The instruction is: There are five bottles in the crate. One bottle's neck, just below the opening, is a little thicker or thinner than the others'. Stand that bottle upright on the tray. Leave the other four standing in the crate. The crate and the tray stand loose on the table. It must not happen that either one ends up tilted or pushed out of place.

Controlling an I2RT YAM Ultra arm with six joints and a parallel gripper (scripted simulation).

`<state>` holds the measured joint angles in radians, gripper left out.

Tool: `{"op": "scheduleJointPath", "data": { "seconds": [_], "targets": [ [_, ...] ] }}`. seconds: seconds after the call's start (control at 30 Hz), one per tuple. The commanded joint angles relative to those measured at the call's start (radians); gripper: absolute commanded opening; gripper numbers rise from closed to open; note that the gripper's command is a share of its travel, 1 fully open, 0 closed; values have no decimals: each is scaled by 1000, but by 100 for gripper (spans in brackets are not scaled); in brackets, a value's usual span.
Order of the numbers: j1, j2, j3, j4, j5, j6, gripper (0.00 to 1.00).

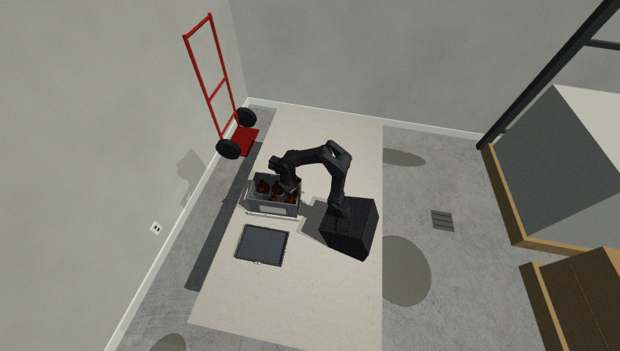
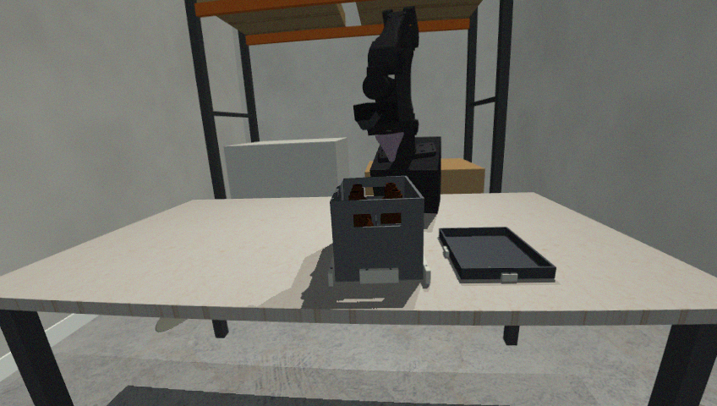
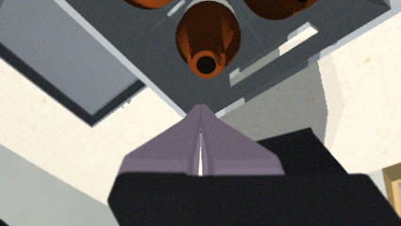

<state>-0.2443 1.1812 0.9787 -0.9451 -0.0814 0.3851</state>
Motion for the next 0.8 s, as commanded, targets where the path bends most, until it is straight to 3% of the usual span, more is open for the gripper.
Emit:
{"op": "scheduleJointPath", "data": {
  "seconds": [0.0, 0.4, 0.43, 0.53, 0.57, 0.77],
  "targets": [
    [37, -42, 27, 24, 68, 122, 0],
    [51, -40, 29, 22, 89, 135, 0],
    [37, -3, 29, 22, 90, 135, 61],
    [37, -3, 29, 22, 90, 135, 61],
    [38, -40, 28, 17, 90, 136, 61],
    [38, -28, 29, 15, 90, 134, 61]
  ]
}}
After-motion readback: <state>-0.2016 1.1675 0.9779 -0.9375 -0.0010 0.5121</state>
